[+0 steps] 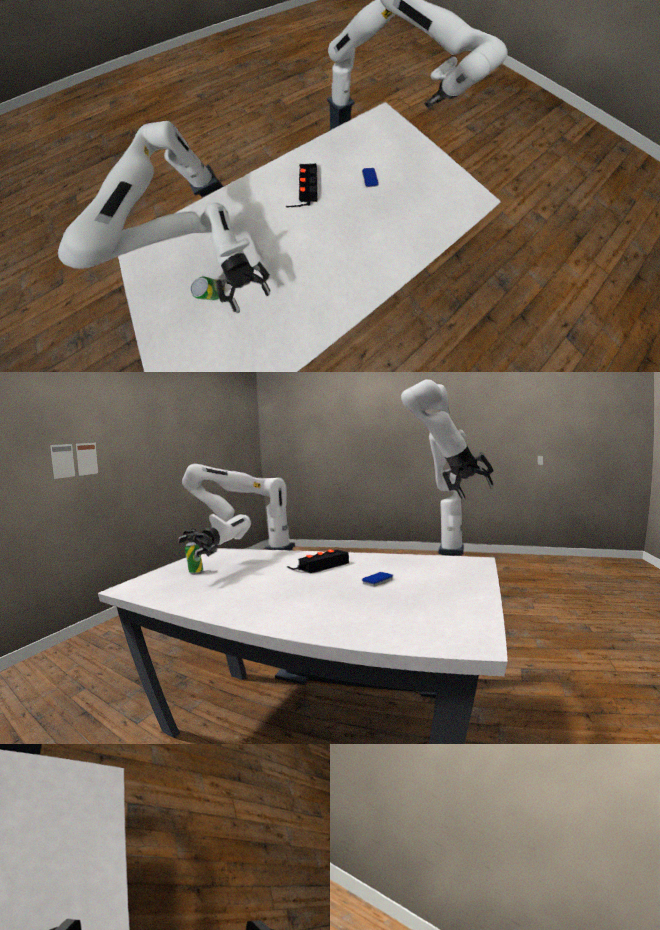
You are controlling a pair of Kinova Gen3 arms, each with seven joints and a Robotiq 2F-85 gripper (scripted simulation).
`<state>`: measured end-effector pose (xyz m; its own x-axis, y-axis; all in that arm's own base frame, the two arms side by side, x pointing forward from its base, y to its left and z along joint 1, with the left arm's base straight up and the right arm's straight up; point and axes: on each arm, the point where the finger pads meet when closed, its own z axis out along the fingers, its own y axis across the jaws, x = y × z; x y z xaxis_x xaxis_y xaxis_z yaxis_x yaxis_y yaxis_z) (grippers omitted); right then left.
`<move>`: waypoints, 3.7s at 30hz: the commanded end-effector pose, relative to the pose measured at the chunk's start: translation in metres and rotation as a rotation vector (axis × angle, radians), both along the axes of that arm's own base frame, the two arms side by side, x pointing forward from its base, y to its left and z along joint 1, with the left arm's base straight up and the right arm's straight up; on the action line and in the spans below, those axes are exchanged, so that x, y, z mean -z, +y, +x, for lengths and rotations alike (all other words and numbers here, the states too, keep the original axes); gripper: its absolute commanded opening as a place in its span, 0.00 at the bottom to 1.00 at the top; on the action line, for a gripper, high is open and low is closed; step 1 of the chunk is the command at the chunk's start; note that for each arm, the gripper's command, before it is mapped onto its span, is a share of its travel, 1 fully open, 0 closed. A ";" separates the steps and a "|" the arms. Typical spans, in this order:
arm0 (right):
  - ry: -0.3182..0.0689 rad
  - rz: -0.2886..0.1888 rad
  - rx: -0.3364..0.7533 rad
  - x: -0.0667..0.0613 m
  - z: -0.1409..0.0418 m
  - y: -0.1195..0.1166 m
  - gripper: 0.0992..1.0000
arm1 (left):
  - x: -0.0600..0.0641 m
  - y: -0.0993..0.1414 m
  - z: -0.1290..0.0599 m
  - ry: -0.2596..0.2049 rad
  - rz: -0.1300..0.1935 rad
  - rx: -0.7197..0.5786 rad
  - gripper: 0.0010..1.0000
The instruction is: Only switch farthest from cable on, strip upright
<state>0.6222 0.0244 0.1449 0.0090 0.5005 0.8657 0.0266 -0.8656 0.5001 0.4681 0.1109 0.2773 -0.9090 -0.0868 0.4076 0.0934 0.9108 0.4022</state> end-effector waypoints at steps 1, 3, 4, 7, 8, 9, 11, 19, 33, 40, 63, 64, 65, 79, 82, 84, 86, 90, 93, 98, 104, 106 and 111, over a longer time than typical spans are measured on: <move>-0.002 0.000 0.000 -0.001 0.000 0.000 1.00 | -0.001 0.000 0.000 -0.002 0.000 0.000 1.00; -0.002 0.000 0.000 -0.001 0.000 0.000 1.00 | -0.001 0.000 0.000 -0.002 0.000 0.000 1.00; -0.002 0.000 0.000 -0.001 0.000 0.000 1.00 | -0.001 0.000 0.000 -0.002 0.000 0.000 1.00; -0.002 0.000 0.000 -0.001 0.000 0.000 1.00 | -0.001 0.000 0.000 -0.002 0.000 0.000 1.00; -0.002 0.000 0.000 -0.001 0.000 0.000 1.00 | -0.001 0.000 0.000 -0.002 0.000 0.000 1.00; -0.002 0.000 0.000 -0.001 0.000 0.000 1.00 | -0.001 0.000 0.000 -0.002 0.000 0.000 1.00; -0.002 0.000 0.000 -0.001 0.000 0.000 1.00 | -0.001 0.000 0.000 -0.002 0.000 0.000 1.00; -0.002 0.000 0.000 -0.001 0.000 0.000 1.00 | -0.001 0.000 0.000 -0.002 0.000 0.000 1.00; -0.002 0.000 0.000 -0.001 0.000 0.000 1.00 | 0.003 0.019 -0.005 -0.013 -0.014 -0.040 1.00; -0.002 0.000 0.000 -0.001 0.000 0.000 1.00 | 0.007 0.046 -0.015 -0.030 -0.033 -0.098 1.00; -0.002 0.000 0.000 -0.001 0.000 0.000 1.00 | 0.038 0.204 -0.117 -0.190 -0.130 -0.522 1.00; -0.002 0.000 0.000 -0.001 0.000 0.000 1.00 | 0.039 0.211 -0.124 -0.200 -0.133 -0.546 1.00; -0.002 0.000 0.000 -0.001 0.000 0.000 1.00 | 0.041 0.217 -0.131 -0.211 -0.136 -0.569 1.00; -0.002 0.000 0.000 -0.001 0.000 0.000 1.00 | 0.057 0.289 -0.235 -0.360 -0.144 -0.885 1.00; -0.002 0.000 0.000 -0.001 0.000 0.000 1.00 | 0.060 0.302 -0.261 -0.398 -0.139 -0.961 1.00; -0.002 0.000 0.000 -0.001 0.000 0.000 1.00 | 0.061 0.305 -0.270 -0.410 -0.136 -0.986 1.00; -0.002 0.000 0.000 -0.001 0.000 0.000 1.00 | 0.062 0.309 -0.280 -0.424 -0.133 -1.014 1.00; -0.002 0.000 0.000 -0.001 0.000 0.000 1.00 | 0.066 0.322 -0.319 -0.479 -0.116 -1.121 1.00; -0.002 0.000 0.000 -0.001 0.000 0.000 1.00 | 0.069 0.329 -0.346 -0.516 -0.101 -1.195 1.00; -0.002 0.000 0.000 -0.001 0.000 0.000 1.00 | 0.072 0.336 -0.386 -0.571 -0.073 -1.303 1.00; -0.002 0.000 0.000 -0.001 0.000 0.000 1.00 | 0.074 0.338 -0.412 -0.606 -0.051 -1.374 1.00; -0.002 0.000 0.000 -0.001 0.000 0.000 1.00 | 0.075 0.339 -0.423 -0.621 -0.041 -1.403 1.00; -0.002 0.000 0.000 -0.001 0.000 0.000 1.00 | 0.076 0.340 -0.444 -0.649 -0.021 -1.460 1.00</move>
